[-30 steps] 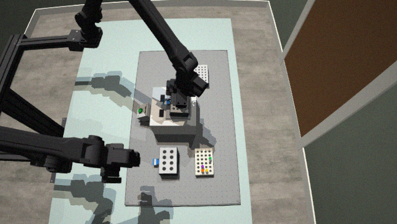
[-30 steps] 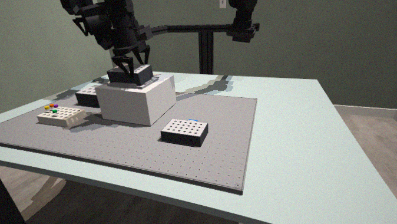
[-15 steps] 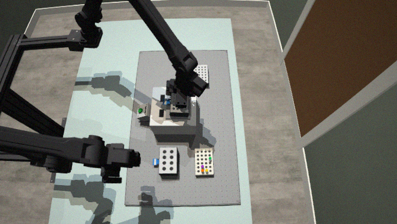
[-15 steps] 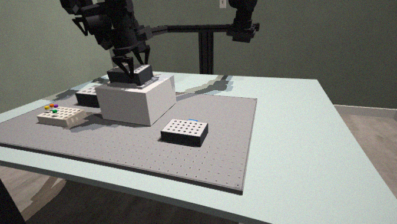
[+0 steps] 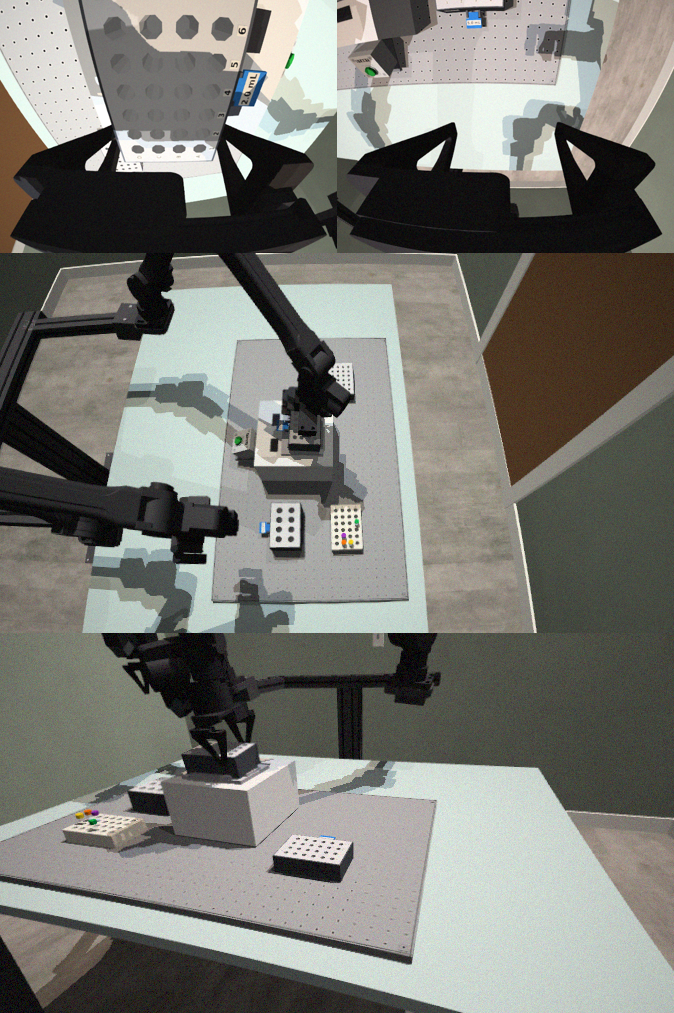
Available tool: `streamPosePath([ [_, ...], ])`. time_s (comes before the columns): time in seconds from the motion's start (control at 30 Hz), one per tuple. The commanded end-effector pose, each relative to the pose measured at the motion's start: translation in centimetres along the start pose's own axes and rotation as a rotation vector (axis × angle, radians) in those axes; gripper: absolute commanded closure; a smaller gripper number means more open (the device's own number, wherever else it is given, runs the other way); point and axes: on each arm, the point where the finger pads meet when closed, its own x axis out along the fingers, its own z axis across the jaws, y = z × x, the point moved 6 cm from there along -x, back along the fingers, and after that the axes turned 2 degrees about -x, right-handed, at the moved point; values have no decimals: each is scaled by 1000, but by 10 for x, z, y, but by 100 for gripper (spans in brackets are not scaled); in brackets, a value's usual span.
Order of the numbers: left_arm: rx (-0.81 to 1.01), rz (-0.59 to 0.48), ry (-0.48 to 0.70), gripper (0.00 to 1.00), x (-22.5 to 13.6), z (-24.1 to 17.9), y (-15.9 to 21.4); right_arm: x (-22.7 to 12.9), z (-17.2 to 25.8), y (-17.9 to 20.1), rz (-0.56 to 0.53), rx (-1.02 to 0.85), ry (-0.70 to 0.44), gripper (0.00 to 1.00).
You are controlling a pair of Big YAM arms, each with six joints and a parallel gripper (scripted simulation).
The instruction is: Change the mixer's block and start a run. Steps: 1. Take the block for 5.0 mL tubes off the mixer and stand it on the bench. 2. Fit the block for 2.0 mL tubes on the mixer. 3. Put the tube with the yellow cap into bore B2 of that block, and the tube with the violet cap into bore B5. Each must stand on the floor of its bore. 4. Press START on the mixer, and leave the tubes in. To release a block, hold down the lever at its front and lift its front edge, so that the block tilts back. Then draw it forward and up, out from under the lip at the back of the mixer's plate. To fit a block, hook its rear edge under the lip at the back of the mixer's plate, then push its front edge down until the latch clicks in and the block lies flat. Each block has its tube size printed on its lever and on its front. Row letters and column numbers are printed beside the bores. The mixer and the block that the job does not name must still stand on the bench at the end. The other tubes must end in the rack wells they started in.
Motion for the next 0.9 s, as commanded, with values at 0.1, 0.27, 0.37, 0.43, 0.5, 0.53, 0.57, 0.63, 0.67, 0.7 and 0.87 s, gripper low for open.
streamPosePath([
  [0.1,-62,-71,-115,100,-37,34,-3,-4,-2,-6,-10,-1,0,0],
  [0.27,-60,-72,-112,100,-35,33,-2,-10,-4,-14,-29,1,2,0],
  [0.37,-59,-73,-111,100,-34,32,-2,-12,-4,-16,-35,2,3,0],
  [0.43,-60,-73,-136,100,-35,30,-3,-12,-4,-17,-37,2,3,0],
  [0.5,-58,-70,-136,100,-35,30,-3,-13,-5,-18,-39,2,4,0],
  [0.53,-57,-69,-136,100,-35,29,-4,-13,-5,-18,-39,2,4,0],
  [0.57,-57,-69,-136,100,-35,29,-4,-13,-5,-18,-39,2,4,0],
  [0.63,-56,-68,-136,100,-35,29,-4,-14,-5,-19,-40,2,4,0],
  [0.67,-56,-67,-137,100,-35,29,-4,-14,-5,-19,-41,2,4,0],
  [0.7,-55,-67,-139,100,-35,28,-4,-14,-5,-20,-42,2,4,0],
  [0.87,-54,-65,-143,100,-34,27,-4,-11,-4,-16,-32,1,3,0],
])
